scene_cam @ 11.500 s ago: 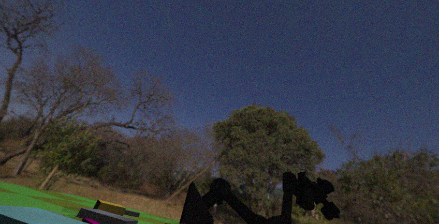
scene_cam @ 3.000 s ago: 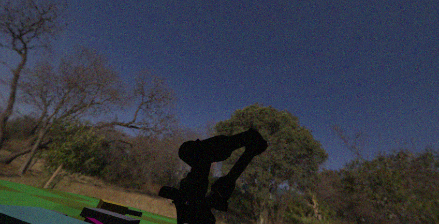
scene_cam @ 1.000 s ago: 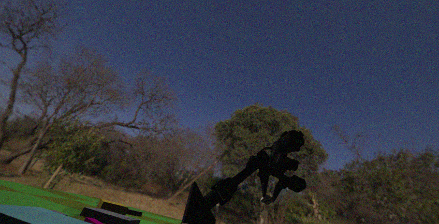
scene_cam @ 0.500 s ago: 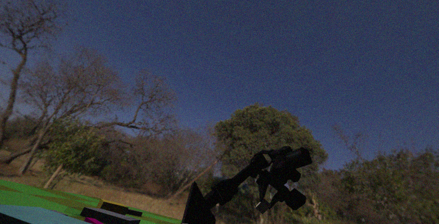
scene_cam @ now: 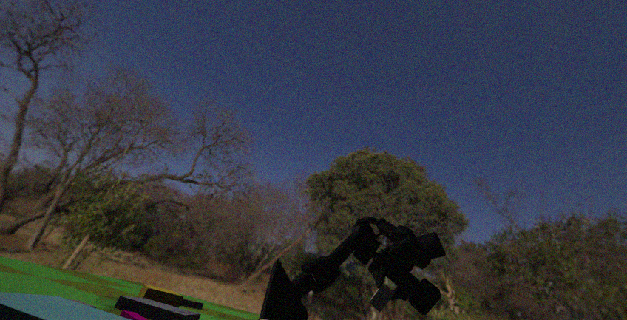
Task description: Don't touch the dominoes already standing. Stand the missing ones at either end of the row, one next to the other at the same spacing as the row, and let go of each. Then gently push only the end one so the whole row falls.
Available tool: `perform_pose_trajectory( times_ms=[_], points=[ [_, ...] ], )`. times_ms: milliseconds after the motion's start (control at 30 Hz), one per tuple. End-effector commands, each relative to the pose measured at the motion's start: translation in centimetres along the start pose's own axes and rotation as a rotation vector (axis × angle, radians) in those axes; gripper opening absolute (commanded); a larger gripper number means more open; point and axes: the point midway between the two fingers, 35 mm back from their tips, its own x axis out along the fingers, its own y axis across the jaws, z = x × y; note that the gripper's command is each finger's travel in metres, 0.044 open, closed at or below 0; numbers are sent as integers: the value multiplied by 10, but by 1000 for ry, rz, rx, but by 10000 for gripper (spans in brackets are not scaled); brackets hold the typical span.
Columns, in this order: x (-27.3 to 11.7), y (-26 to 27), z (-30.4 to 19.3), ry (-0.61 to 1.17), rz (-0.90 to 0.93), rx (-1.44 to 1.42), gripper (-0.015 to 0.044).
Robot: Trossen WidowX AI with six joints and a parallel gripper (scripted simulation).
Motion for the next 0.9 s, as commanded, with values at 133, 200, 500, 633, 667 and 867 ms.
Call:
perform_pose_trajectory(
  times_ms=[133, 200, 500, 633, 667, 867],
  points=[
    [-5, 5, 1, -165, -2, 60, 107],
    [-7, 6, 1, -211, 3, 80, 107],
    [-22, 10, 0, -414, 46, 195, 107],
    [-30, 10, -1, -500, 75, 259, 107],
    [-32, 10, -2, -521, 83, 276, 107],
    [-46, 7, -6, -638, 139, 390, 107]
  ],
)
